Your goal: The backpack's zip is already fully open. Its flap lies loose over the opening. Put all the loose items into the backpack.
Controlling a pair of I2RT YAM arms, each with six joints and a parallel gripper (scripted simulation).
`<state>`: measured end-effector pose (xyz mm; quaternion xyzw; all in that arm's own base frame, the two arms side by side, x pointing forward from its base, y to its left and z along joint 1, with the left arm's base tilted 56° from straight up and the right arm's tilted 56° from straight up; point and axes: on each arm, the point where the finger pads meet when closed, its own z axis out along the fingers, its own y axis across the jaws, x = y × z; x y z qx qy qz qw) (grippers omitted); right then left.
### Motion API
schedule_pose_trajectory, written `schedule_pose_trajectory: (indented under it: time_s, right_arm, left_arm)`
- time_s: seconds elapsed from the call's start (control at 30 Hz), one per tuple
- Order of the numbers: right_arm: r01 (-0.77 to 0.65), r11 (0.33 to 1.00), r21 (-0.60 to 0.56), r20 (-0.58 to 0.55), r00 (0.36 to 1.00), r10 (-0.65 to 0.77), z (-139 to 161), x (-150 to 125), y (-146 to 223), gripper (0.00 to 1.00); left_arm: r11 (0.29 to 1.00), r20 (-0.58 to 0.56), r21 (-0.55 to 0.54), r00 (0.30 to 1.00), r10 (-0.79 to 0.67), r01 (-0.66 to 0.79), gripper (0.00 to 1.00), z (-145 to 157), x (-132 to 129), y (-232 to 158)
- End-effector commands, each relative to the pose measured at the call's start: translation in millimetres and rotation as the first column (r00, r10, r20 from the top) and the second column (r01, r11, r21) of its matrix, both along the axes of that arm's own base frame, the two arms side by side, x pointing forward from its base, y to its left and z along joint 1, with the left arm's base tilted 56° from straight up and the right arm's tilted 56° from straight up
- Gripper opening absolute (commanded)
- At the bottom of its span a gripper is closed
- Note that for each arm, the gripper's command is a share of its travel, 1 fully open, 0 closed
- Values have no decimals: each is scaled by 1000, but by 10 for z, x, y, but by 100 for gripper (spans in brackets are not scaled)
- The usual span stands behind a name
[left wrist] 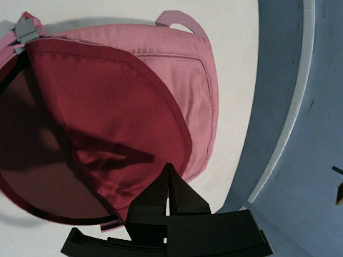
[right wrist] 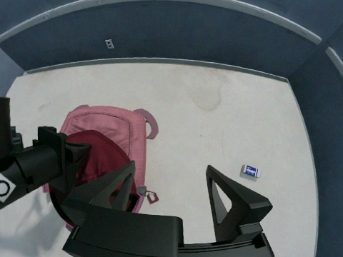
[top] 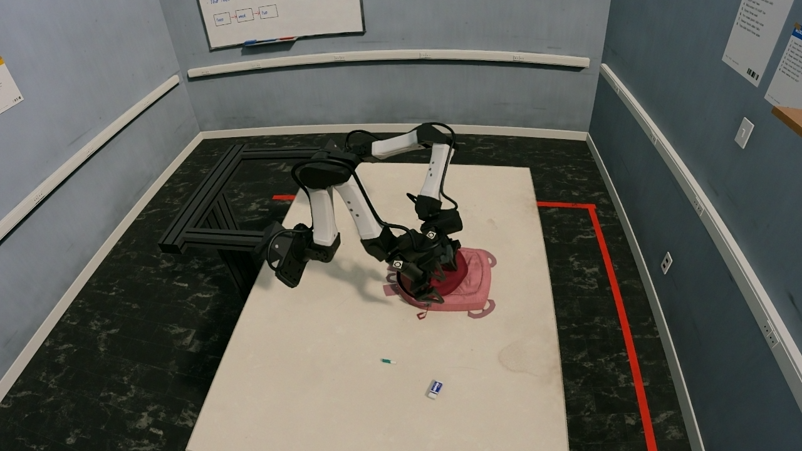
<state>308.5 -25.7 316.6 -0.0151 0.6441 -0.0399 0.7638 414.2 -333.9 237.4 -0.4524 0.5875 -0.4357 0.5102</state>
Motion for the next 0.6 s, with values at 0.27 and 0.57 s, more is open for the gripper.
schedule_pose_trajectory:
  time_s: [0.27,0.57]
  right_arm:
    - [0,1000,2,25,1000,0,72,-37,-15,90]
    - [0,1000,2,25,1000,0,72,-37,-15,90]
  left_arm:
    - [1000,19,-30,1000,2,-2,0,263,-477,81]
    - [1000,17,-29,1000,3,-2,0,308,-742,122]
